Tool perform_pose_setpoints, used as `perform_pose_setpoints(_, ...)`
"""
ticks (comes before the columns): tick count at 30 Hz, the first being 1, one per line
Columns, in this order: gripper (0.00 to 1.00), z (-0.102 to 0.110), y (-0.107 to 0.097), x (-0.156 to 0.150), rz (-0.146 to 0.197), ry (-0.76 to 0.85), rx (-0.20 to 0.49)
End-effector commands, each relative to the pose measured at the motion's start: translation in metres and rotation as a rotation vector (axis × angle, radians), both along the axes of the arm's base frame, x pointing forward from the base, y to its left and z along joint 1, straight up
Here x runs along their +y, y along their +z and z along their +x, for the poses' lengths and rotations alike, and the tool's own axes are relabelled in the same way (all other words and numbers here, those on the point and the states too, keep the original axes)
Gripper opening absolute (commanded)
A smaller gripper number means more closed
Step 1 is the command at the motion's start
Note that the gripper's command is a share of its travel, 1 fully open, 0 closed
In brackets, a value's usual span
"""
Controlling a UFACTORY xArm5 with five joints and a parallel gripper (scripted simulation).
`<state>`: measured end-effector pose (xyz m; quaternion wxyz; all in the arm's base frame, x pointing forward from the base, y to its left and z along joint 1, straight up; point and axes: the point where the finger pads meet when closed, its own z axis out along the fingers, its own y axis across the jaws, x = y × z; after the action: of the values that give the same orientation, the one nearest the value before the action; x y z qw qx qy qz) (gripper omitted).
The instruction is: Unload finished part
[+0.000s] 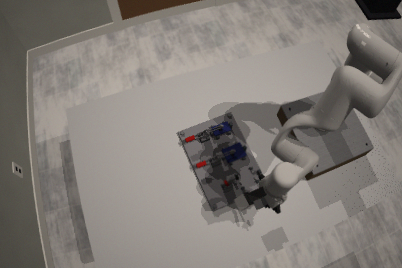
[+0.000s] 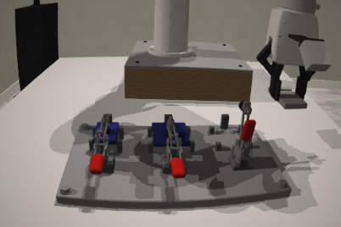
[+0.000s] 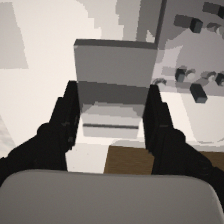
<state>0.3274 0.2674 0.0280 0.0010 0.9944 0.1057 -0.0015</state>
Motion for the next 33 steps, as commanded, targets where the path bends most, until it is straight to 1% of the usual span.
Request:
perform_pose_setpoints(1, 0.00, 0.0006, 0.0012, 0.0032, 0.002, 0.000, -0.003)
perform_pose_setpoints(11, 0.00, -0.0005, 0.0012, 0.0083, 0.002, 0.000, -0.003)
perform_pose_setpoints(33, 0.00, -0.0006, 0.0009, 0.0087, 0.002, 0.000, -0.003)
